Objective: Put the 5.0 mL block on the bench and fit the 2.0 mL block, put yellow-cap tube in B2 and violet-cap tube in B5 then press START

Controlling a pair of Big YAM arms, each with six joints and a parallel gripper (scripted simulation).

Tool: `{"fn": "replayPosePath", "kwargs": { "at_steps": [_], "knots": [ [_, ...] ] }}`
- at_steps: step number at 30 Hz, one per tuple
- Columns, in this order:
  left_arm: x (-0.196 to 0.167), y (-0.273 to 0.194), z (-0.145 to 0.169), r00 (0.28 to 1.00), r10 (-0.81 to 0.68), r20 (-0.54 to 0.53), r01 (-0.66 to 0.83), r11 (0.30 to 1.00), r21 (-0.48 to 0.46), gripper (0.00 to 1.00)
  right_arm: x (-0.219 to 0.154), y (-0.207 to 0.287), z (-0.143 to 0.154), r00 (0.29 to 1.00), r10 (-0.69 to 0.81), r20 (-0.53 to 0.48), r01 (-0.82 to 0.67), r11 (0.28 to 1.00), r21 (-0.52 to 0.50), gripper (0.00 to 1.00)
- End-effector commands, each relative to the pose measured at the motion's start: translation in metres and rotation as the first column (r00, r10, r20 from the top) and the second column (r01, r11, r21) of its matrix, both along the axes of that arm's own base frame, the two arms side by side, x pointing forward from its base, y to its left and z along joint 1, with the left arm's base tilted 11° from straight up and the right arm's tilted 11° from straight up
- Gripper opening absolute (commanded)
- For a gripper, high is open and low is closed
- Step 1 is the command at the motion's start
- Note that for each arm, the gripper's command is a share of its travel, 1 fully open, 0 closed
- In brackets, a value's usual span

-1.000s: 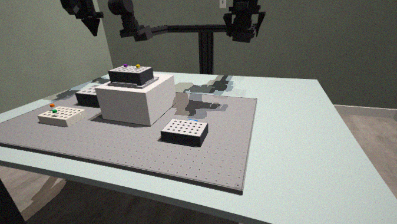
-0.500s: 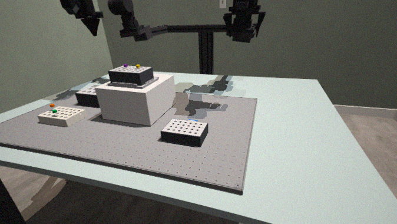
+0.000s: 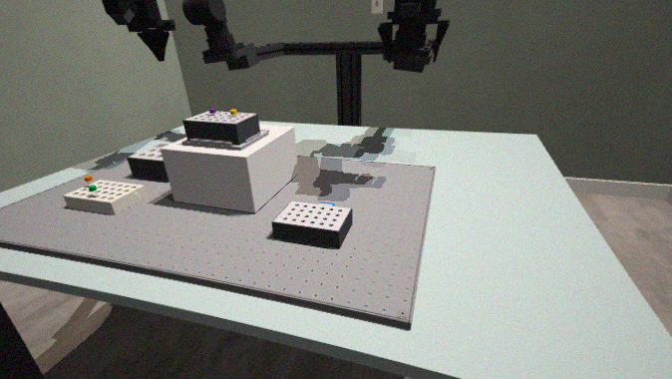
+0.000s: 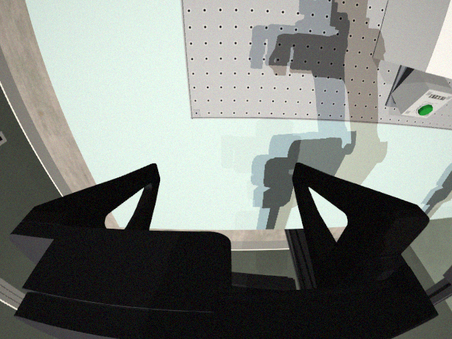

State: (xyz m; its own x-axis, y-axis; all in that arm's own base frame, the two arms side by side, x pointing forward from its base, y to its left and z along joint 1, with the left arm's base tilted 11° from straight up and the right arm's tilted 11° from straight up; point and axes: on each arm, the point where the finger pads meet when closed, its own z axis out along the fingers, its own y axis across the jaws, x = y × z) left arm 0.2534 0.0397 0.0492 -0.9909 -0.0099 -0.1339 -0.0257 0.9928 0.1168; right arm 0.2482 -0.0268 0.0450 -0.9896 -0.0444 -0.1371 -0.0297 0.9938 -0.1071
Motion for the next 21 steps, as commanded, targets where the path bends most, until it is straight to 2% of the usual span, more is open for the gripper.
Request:
{"fn": "replayPosePath", "kwargs": {
  "at_steps": [1, 21],
  "knots": [
    [0.026, -0.002, 0.022, 0.997, -0.001, 0.075, 0.001, 1.000, 0.005, 1.00, 0.007, 0.001, 0.002, 1.000, 0.011, 0.008, -0.011, 1.000, 0.000, 0.00],
    [0.026, -0.002, 0.022, 0.997, -0.001, 0.075, 0.001, 1.000, 0.005, 1.00, 0.023, 0.001, 0.017, 0.999, 0.010, 0.046, -0.010, 1.000, -0.001, 0.00]
  ]
}}
